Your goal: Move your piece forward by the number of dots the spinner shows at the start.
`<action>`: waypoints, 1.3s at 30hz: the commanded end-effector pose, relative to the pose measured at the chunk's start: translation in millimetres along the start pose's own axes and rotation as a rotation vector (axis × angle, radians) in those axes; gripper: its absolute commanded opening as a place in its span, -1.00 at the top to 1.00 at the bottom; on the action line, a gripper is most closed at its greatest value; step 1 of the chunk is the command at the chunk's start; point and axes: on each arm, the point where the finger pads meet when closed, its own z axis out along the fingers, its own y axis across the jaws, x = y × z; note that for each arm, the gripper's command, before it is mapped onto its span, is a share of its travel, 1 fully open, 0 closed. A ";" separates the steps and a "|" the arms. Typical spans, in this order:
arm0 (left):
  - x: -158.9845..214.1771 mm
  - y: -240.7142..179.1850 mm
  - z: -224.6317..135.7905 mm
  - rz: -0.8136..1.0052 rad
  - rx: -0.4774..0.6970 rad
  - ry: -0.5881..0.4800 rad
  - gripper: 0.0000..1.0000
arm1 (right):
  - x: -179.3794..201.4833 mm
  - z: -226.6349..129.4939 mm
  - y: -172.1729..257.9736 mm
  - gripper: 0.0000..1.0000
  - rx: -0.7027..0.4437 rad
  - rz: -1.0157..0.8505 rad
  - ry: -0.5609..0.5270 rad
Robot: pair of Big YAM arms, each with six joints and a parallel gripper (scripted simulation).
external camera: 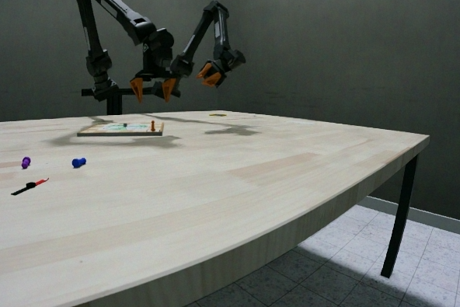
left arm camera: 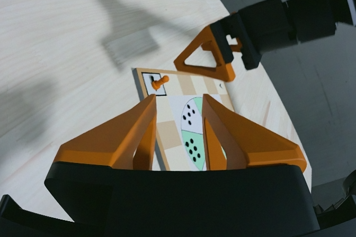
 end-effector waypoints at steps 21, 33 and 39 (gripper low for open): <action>-27.4 -11.5 2.2 -0.002 0.060 -0.045 0.41 | 17.9 6.9 1.6 -1.00 -0.006 -0.016 -0.410; -17.8 -9.5 0.0 -0.019 0.054 -0.037 0.41 | 8.3 3.1 2.7 -1.00 -0.009 -0.005 -0.426; -17.8 -9.5 0.0 -0.019 0.054 -0.037 0.41 | 8.3 3.1 2.7 -1.00 -0.009 -0.005 -0.426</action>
